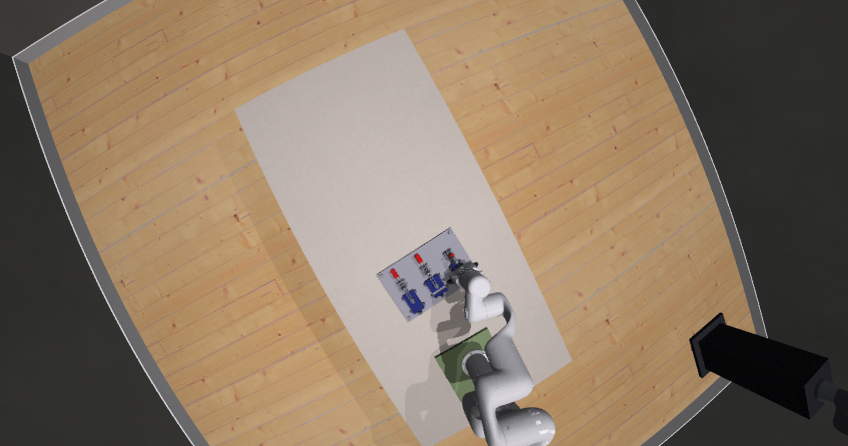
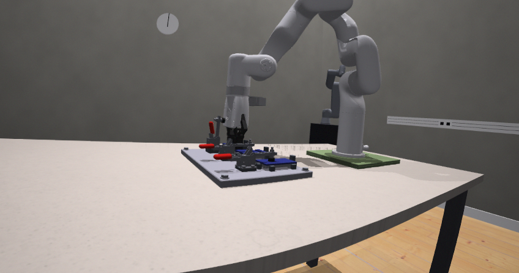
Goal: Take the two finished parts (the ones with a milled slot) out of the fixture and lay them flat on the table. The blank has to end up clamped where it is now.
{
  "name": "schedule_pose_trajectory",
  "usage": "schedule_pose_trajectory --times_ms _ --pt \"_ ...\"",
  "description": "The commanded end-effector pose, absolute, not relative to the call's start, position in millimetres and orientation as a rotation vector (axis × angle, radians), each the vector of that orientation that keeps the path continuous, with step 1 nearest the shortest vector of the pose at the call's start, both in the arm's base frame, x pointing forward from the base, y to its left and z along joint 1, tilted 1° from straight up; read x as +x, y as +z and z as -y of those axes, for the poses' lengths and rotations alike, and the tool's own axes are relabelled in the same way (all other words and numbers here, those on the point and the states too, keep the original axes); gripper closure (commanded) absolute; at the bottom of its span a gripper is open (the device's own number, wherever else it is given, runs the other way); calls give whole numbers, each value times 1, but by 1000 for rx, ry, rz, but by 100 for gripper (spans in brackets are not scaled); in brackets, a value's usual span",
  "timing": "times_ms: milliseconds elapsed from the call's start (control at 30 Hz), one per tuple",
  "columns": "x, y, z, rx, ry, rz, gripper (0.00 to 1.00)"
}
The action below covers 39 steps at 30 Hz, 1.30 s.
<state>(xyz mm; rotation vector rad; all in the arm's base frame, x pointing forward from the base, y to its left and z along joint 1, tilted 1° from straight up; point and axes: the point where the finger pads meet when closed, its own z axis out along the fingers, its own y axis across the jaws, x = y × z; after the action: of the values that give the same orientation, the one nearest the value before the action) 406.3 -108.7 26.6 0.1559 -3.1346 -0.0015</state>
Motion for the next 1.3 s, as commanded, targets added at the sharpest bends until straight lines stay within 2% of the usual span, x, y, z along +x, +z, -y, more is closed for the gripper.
schedule_pose_trajectory --times_ms 0,1267 --pt "408 29 109 156 1 3139 100" --pt "408 57 109 156 1 3139 100"
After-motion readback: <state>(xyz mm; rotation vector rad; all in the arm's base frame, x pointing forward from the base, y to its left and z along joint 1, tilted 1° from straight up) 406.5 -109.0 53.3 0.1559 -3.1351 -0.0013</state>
